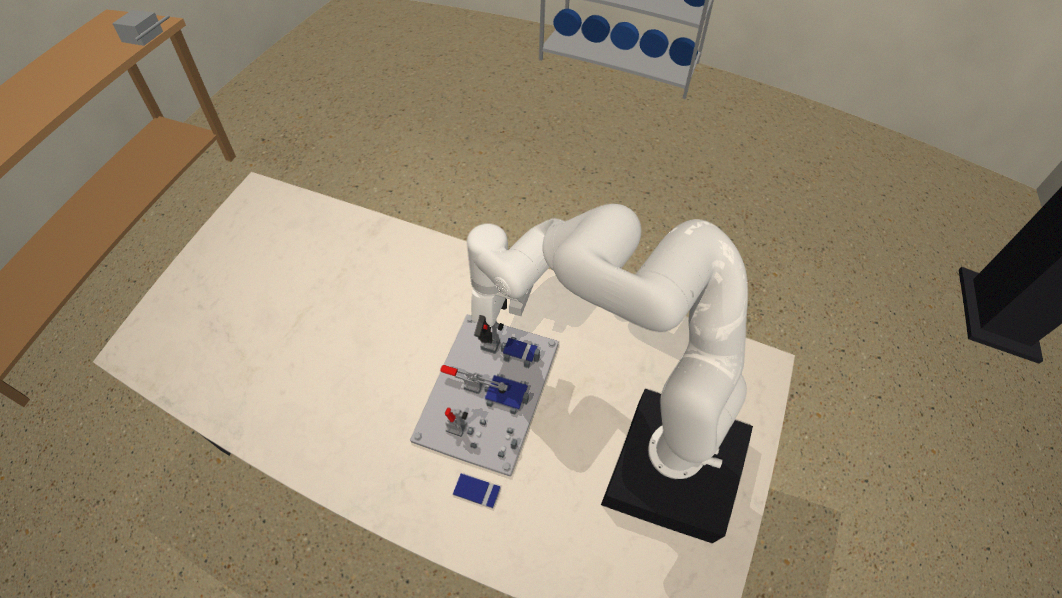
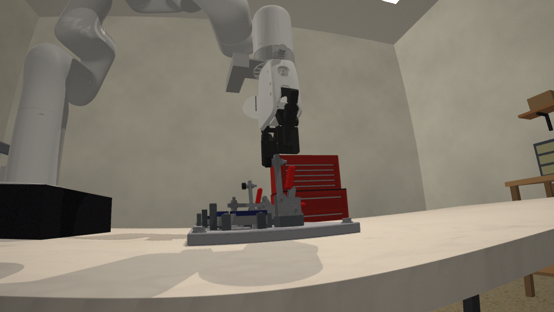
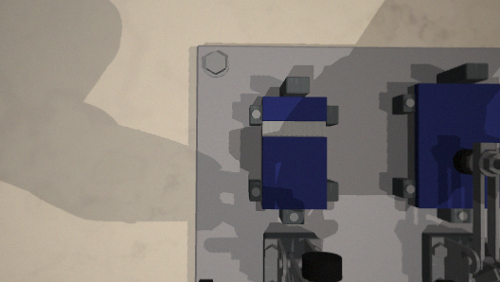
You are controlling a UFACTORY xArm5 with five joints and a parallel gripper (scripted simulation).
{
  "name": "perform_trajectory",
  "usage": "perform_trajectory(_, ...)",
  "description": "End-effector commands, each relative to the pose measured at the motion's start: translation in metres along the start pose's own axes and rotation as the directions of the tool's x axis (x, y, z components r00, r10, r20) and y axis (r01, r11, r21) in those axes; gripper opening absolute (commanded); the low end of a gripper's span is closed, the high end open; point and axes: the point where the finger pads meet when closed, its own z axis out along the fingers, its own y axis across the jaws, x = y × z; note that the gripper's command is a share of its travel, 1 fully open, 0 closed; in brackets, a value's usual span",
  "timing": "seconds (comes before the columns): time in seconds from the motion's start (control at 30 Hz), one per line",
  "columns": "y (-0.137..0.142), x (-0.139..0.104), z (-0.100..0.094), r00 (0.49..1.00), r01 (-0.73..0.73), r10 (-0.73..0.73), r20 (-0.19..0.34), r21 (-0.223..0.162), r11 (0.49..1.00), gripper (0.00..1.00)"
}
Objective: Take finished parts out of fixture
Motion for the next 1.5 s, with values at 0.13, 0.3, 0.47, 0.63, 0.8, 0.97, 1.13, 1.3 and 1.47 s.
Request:
perform_trajectory(0.13, 0.000, 0.025, -0.001, 1.000, 0.000, 0.000, 0.004, 0.001, 1.000, 1.00)
perform_trajectory(0.3, 0.000, 0.035, -0.001, 1.000, 0.000, 0.000, 0.004, 0.001, 1.000, 1.00)
perform_trajectory(0.47, 0.000, 0.049, -0.001, 1.000, 0.000, 0.000, 0.004, 0.001, 1.000, 1.00)
perform_trajectory(0.63, 0.000, 0.059, -0.001, 1.000, 0.000, 0.000, 0.004, 0.001, 1.000, 1.00)
perform_trajectory(0.8, 0.000, 0.062, -0.001, 1.000, 0.000, 0.000, 0.004, 0.001, 1.000, 1.00)
perform_trajectory(0.97, 0.000, 0.064, -0.001, 1.000, 0.000, 0.000, 0.004, 0.001, 1.000, 1.00)
perform_trajectory(1.13, 0.000, 0.064, -0.001, 1.000, 0.000, 0.000, 0.004, 0.001, 1.000, 1.00)
perform_trajectory(1.3, 0.000, 0.064, 0.002, 1.000, 0.000, 0.000, 0.004, 0.001, 1.000, 1.00)
perform_trajectory(1.47, 0.000, 0.064, 0.009, 1.000, 0.000, 0.000, 0.004, 0.001, 1.000, 1.00)
